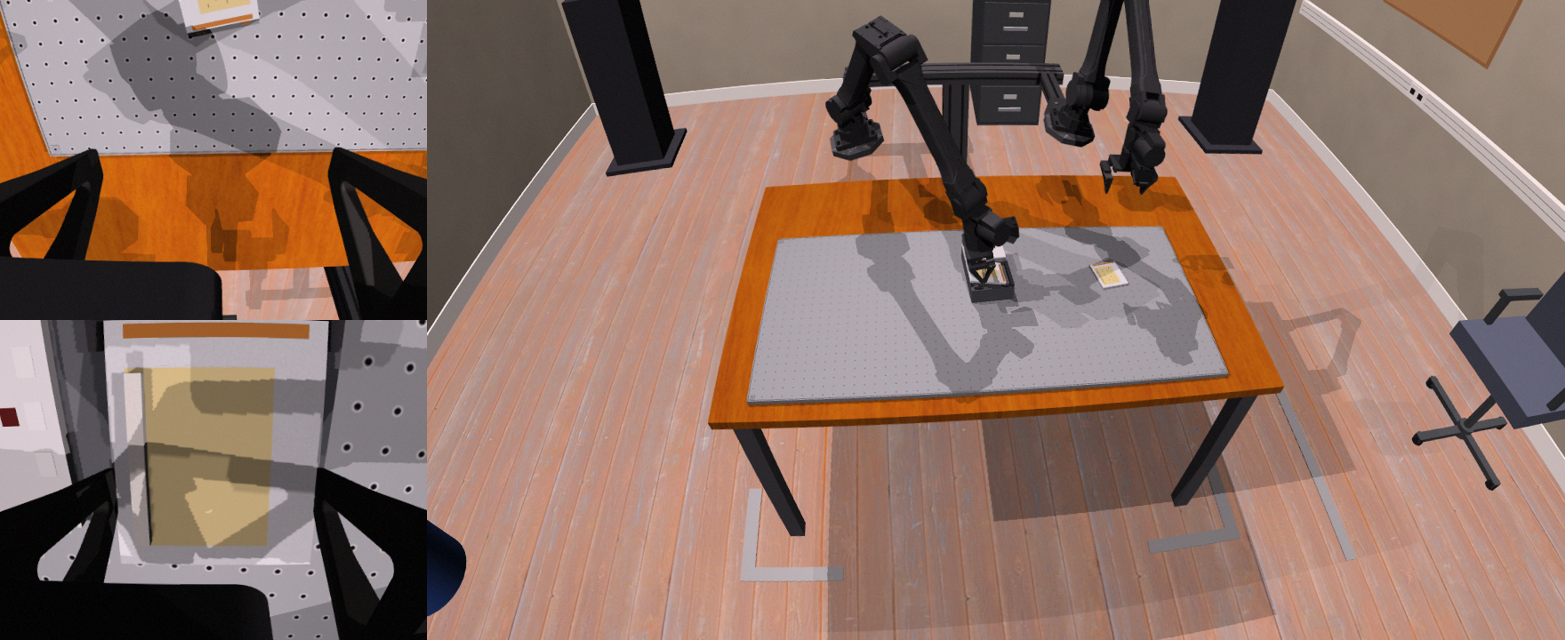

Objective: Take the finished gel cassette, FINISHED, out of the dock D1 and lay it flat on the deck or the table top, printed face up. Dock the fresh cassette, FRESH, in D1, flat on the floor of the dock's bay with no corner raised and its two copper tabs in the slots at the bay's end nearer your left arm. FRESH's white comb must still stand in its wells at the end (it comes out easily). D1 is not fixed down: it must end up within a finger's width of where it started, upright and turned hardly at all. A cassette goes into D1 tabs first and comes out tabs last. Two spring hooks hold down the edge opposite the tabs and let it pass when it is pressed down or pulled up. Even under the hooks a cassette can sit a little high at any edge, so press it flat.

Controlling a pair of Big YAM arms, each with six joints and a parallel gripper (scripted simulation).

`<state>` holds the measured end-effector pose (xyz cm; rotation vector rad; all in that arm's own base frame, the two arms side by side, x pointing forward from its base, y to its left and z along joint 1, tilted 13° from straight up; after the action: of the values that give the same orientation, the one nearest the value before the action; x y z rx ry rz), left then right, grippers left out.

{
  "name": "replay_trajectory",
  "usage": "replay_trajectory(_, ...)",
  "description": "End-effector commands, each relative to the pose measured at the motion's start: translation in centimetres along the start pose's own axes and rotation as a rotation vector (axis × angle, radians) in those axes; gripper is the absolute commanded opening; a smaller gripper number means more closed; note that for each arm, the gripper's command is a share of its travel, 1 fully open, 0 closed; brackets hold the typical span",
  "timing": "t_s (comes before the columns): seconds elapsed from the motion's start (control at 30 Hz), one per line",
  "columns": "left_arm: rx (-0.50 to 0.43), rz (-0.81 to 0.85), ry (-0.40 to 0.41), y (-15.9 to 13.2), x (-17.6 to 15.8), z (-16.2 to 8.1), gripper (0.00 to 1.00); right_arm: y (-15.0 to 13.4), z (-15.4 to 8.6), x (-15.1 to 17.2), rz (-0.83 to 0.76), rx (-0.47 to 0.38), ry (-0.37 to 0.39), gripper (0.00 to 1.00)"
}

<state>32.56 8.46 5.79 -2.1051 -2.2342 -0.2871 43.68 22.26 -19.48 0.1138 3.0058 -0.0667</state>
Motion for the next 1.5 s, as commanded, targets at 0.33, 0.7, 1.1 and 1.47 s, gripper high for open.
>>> replay_trajectory(0.33, -0.033, -0.004, 0.005, 1.7, -0.1, -1.3, 1.0, 0.8, 0.3, -2.1, 0.002, -0.025, -0.032, 0.0)
replay_trajectory(0.7, -0.033, -0.004, 0.005, 1.7, -0.1, -1.3, 1.0, 0.4, 0.0, -1.0, 0.0, -0.005, -0.007, 0.0)
replay_trajectory(1.1, -0.036, 0.061, 0.017, 1.8, -0.9, -0.8, 0.0, 0.2, -0.3, -0.3, 0.0, -0.005, -0.007, 0.0)
replay_trajectory(1.47, -0.065, 0.354, 0.076, 2.6, -4.8, 1.4, 0.0, 0.2, -0.3, -0.3, 0.0, -0.005, -0.007, 0.0)
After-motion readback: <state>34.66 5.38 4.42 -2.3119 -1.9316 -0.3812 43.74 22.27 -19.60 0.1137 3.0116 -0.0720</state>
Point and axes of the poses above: on each arm, the point where the finger pads meet when closed, its own z axis out along the fingers, its own x axis across the jaws, y = z × x, the point moved 1 cm from there along -z, back along the fingers, and after that the axes turned 1 degree about -z, right-handed, at the moved point
